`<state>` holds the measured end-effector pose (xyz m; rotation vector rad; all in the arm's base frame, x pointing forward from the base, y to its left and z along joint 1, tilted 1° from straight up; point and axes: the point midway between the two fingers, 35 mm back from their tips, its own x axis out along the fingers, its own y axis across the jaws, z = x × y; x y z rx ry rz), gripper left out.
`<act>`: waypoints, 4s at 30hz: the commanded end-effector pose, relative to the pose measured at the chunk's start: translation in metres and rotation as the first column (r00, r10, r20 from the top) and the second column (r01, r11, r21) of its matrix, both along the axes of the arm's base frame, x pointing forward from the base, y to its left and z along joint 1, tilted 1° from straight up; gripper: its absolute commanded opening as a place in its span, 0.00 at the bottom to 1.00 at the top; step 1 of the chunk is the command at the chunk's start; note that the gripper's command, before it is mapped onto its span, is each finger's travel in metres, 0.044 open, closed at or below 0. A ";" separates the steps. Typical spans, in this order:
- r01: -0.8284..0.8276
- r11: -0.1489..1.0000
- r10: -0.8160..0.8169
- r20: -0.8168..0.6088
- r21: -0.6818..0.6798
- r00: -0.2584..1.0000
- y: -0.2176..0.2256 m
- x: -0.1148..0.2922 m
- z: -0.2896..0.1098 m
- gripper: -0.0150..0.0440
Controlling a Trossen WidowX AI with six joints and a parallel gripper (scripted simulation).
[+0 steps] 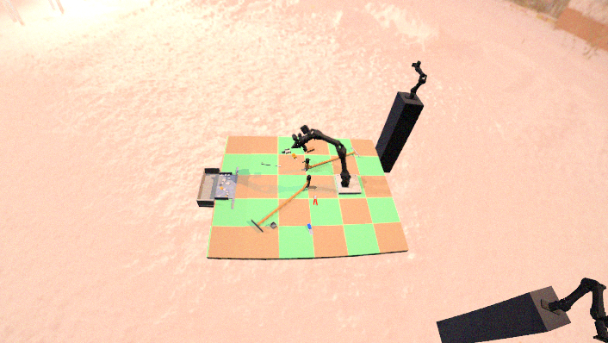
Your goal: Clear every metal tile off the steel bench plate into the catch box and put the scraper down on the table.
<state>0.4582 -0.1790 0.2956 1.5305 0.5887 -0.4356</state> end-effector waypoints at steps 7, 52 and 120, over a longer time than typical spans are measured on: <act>-0.148 0.973 0.124 -0.143 -0.179 0.982 0.008 -0.014 -0.027 0.25; -0.961 0.224 0.576 -0.774 -0.162 0.264 0.046 -0.118 -0.094 0.25; -0.988 0.090 0.582 -0.798 -0.125 0.154 0.046 -0.121 -0.192 0.25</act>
